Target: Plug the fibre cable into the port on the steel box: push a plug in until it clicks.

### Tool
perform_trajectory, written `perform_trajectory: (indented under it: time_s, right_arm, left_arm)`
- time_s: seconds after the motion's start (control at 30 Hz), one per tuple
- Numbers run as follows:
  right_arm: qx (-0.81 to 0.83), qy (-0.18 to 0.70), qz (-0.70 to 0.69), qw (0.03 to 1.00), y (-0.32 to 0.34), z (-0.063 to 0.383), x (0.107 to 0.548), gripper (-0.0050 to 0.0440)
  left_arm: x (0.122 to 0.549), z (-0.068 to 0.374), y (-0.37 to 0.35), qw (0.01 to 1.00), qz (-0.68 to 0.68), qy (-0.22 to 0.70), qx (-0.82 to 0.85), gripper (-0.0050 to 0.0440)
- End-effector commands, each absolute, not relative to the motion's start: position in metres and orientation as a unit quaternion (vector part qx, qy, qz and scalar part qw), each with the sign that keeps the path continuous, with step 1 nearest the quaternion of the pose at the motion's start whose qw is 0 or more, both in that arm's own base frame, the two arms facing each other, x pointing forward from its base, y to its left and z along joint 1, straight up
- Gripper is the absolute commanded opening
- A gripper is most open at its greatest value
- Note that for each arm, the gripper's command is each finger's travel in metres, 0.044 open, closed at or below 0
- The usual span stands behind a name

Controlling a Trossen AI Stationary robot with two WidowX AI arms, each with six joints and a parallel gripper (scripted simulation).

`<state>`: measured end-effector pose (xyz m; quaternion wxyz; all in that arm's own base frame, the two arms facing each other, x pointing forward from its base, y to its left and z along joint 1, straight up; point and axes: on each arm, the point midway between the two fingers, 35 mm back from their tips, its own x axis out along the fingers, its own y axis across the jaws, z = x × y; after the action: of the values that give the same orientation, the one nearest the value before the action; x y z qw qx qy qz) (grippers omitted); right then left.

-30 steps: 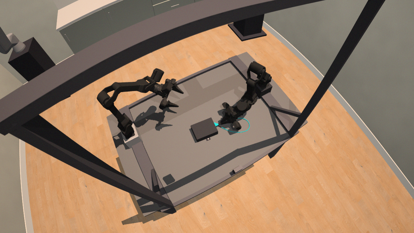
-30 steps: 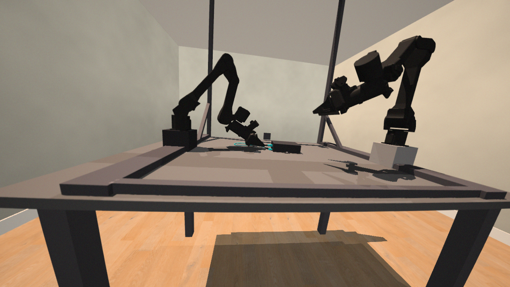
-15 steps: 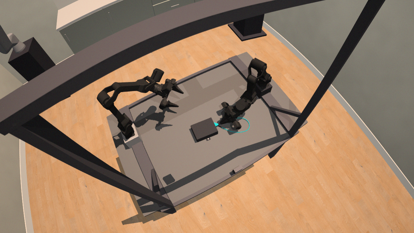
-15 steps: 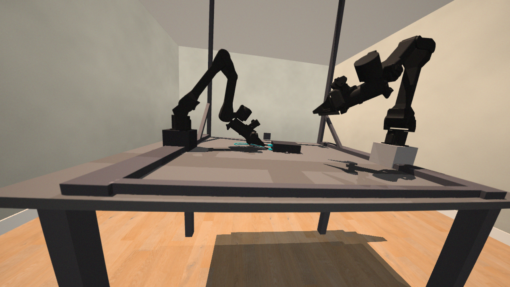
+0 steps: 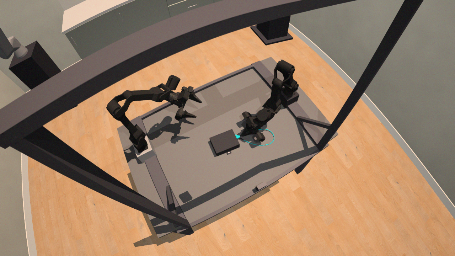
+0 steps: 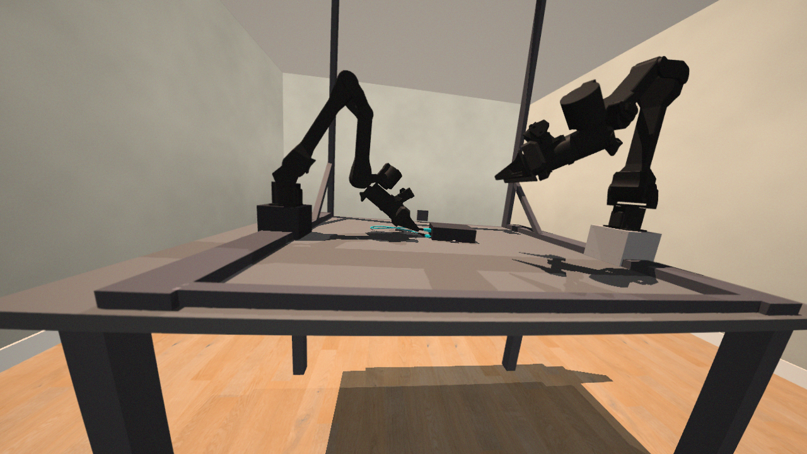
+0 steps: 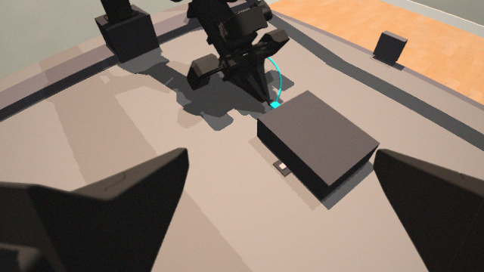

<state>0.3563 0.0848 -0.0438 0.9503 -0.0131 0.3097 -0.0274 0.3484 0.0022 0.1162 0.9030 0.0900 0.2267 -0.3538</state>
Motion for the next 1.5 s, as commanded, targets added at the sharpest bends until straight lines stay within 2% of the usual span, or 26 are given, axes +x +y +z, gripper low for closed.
perform_trajectory:
  time_s: [0.0, 0.17, 0.47, 0.97, 1.0, 1.13, 1.47]
  right_arm:
    - [0.018, 0.233, -0.048, 0.971, 0.081, 0.005, 0.400, -0.0050]
    - [0.019, 0.233, -0.048, 0.971, 0.081, 0.005, 0.400, -0.0050]
    - [0.014, 0.246, -0.050, 0.968, 0.083, -0.045, 0.396, -0.0050]
    - [0.014, 0.246, -0.049, 0.968, 0.084, -0.047, 0.396, -0.0050]
    - [0.014, 0.246, -0.049, 0.968, 0.084, -0.047, 0.396, 0.0024]
    - [0.018, 0.240, -0.050, 0.969, 0.084, -0.042, 0.394, 0.0116]
    - [0.019, 0.239, -0.048, 0.970, 0.086, -0.035, 0.383, 0.0116]
  left_arm:
    - [0.351, 0.123, 0.003, 0.905, -0.352, 0.219, 0.097, 0.0440]
    - [0.351, 0.123, 0.003, 0.905, -0.352, 0.219, 0.097, 0.0440]
    - [0.351, 0.123, 0.003, 0.905, -0.352, 0.219, 0.097, 0.0440]
    - [0.351, 0.123, 0.003, 0.905, -0.352, 0.219, 0.097, 0.0440]
    - [0.351, 0.123, 0.003, 0.905, -0.352, 0.219, 0.097, 0.0440]
    - [0.351, 0.123, 0.003, 0.905, -0.352, 0.219, 0.097, 0.0440]
    - [0.351, 0.123, 0.003, 0.905, -0.352, 0.219, 0.097, 0.0440]
